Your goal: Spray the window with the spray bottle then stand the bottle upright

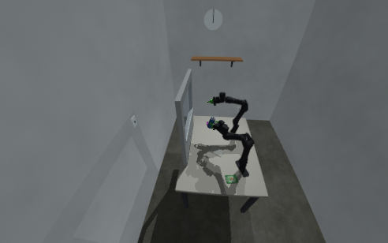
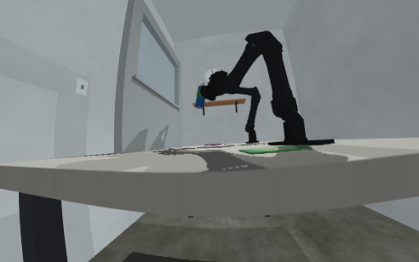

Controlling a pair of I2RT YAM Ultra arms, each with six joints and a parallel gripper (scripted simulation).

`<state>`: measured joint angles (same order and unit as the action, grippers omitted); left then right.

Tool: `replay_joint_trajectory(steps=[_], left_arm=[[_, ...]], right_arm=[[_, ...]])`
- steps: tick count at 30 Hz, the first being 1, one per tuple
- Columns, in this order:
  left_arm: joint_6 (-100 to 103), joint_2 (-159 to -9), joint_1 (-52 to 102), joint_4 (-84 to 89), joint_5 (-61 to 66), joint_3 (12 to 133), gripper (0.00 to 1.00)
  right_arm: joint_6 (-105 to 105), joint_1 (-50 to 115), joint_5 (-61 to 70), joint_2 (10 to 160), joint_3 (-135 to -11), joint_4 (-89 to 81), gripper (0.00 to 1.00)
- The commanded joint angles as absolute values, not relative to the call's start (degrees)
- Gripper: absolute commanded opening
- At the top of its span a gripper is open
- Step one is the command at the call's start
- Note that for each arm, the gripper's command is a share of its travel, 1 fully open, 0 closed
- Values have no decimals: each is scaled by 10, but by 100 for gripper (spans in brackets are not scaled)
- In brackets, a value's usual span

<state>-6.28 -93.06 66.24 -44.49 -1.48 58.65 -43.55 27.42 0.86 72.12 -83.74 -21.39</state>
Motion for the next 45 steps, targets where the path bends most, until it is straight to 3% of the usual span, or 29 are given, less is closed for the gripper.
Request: replay_joint_trajectory(steps=[1,30,45], left_arm=[[-60,-909,660,-490,-17,622,0],[-60,-909,660,-490,-17,622,0],[-60,-909,660,-490,-17,622,0]], right_arm=[[-351,241,6,691,-808,-169,0],[33,-3,1,582,-593,26,0],[-2,9,2,614,-624,2,0]])
